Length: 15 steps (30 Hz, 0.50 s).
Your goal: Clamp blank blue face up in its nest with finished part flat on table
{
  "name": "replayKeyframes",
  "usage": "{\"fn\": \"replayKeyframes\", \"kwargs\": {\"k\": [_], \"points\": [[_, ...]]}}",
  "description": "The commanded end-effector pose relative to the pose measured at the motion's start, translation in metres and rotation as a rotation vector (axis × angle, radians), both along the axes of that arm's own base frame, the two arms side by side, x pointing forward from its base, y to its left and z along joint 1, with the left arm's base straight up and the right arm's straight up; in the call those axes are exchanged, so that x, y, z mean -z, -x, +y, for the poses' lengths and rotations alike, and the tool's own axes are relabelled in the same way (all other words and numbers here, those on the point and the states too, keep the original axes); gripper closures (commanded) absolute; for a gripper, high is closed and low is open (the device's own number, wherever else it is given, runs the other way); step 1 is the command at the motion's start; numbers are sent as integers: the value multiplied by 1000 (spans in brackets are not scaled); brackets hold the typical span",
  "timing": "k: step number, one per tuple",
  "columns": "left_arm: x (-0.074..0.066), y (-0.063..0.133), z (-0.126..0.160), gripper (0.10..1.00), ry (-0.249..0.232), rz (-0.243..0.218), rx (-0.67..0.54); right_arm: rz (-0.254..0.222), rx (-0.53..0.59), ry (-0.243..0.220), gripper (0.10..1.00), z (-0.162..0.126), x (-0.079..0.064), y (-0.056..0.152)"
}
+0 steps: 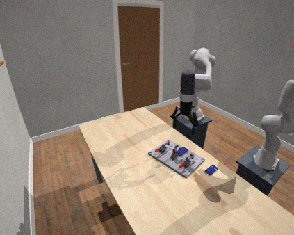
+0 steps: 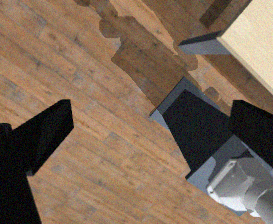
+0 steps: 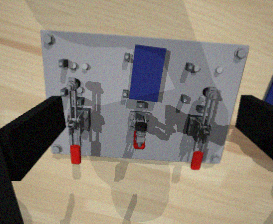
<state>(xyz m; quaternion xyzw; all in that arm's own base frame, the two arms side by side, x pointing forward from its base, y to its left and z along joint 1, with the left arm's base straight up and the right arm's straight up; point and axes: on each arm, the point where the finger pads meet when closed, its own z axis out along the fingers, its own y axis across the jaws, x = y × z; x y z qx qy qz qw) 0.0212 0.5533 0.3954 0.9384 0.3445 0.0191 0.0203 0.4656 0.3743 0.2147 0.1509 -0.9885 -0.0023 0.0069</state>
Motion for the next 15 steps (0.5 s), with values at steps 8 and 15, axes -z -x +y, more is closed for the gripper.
{"fn": "replayKeyframes", "kwargs": {"k": [8, 15], "points": [[-18, 39, 1, 98, -22, 51, -113, -14, 78, 3, 98, 0, 0, -2], [-18, 39, 1, 98, -22, 51, -113, -14, 78, 3, 98, 0, 0, -2]]}}
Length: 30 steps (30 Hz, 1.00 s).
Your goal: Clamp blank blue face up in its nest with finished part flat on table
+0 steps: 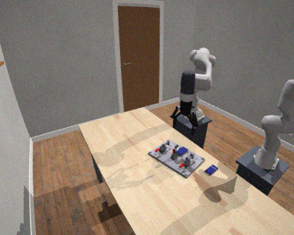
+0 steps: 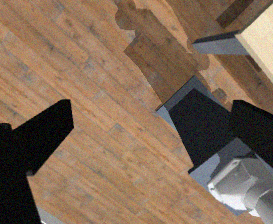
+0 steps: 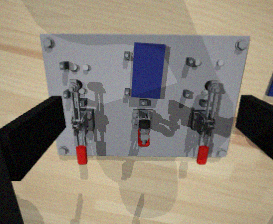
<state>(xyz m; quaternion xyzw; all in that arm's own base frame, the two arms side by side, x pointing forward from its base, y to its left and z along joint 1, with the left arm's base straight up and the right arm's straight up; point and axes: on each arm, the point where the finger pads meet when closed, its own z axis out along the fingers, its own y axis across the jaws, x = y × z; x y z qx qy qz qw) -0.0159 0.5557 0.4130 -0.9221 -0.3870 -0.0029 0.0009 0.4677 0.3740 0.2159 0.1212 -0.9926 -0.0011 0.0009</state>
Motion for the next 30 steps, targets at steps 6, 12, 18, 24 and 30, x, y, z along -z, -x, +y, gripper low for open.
{"fn": "replayKeyframes", "kwargs": {"k": [6, 12, 18, 24, 30], "points": [[0, 2, -1, 98, 4, 5, -22, -2, 18, 2, 98, 0, 1, 0], [0, 1, 0, 98, 1, 2, -10, -2, 18, 2, 747, 0, 1, 0], [0, 1, 0, 98, 1, 2, -10, -2, 18, 2, 747, 0, 1, 0], [0, 1, 0, 98, 1, 2, -10, -2, 18, 2, 747, 0, 1, 0], [0, 1, 0, 98, 1, 2, -10, -2, 18, 2, 747, 0, 1, 0]]}}
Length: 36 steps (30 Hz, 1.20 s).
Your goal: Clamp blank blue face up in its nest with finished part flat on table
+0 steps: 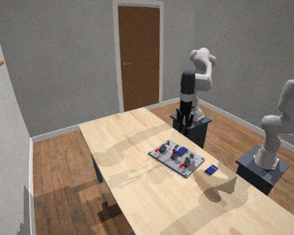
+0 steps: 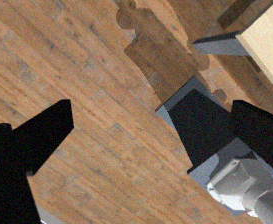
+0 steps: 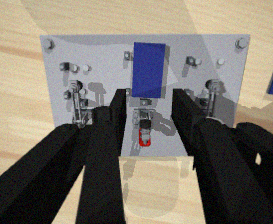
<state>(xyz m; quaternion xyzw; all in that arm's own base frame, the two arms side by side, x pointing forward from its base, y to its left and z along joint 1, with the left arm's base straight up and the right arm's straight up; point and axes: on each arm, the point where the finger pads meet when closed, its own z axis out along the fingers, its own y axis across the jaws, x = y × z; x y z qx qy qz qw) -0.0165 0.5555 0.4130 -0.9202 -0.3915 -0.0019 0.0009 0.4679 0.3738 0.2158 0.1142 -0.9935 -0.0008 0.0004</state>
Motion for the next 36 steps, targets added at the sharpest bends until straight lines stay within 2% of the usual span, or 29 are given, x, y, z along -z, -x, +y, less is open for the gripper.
{"fn": "replayKeyframes", "kwargs": {"k": [1, 11, 12, 36], "points": [[0, 0, 0, 98, 0, 0, 0, -1, 4, 2, 747, 0, 1, 0], [0, 0, 0, 98, 0, 0, 0, -1, 4, 2, 747, 0, 1, 0], [0, 0, 0, 98, 0, 0, 0, -1, 4, 2, 999, 0, 1, 0], [0, 0, 0, 98, 0, 0, 0, -1, 4, 2, 999, 0, 1, 0]]}}
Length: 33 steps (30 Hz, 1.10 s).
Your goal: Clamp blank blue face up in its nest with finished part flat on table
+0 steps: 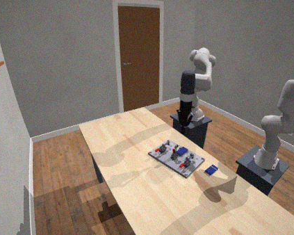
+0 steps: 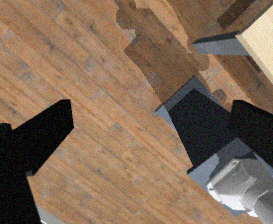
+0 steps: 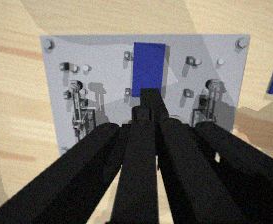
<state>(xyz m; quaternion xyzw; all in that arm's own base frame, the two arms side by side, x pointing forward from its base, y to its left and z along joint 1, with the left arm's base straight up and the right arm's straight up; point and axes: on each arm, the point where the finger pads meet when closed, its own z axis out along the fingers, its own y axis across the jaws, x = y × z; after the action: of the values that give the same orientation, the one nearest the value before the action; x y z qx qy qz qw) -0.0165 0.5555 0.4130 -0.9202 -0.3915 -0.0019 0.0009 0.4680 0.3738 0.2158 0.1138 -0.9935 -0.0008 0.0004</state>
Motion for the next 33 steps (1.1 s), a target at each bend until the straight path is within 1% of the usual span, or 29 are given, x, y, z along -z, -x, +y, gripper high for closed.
{"fn": "replayKeyframes", "kwargs": {"k": [1, 17, 21, 23, 25, 27, 33], "points": [[0, 0, 0, 98, 0, 0, 0, -1, 3, 2, 999, 0, 1, 0], [0, 0, 0, 98, 0, 0, 0, -1, 3, 2, 999, 0, 1, 0], [0, 0, 0, 98, 0, 0, 0, -1, 3, 2, 999, 0, 7, 0], [0, 0, 0, 98, 0, 0, 0, -1, 3, 2, 999, 0, 7, 0], [0, 0, 0, 98, 0, 0, 0, -1, 3, 2, 999, 0, 15, 0], [0, 0, 0, 98, 0, 0, 0, -1, 3, 2, 999, 0, 25, 0], [0, 0, 0, 98, 0, 0, 0, -1, 3, 2, 999, 0, 69, 0]]}}
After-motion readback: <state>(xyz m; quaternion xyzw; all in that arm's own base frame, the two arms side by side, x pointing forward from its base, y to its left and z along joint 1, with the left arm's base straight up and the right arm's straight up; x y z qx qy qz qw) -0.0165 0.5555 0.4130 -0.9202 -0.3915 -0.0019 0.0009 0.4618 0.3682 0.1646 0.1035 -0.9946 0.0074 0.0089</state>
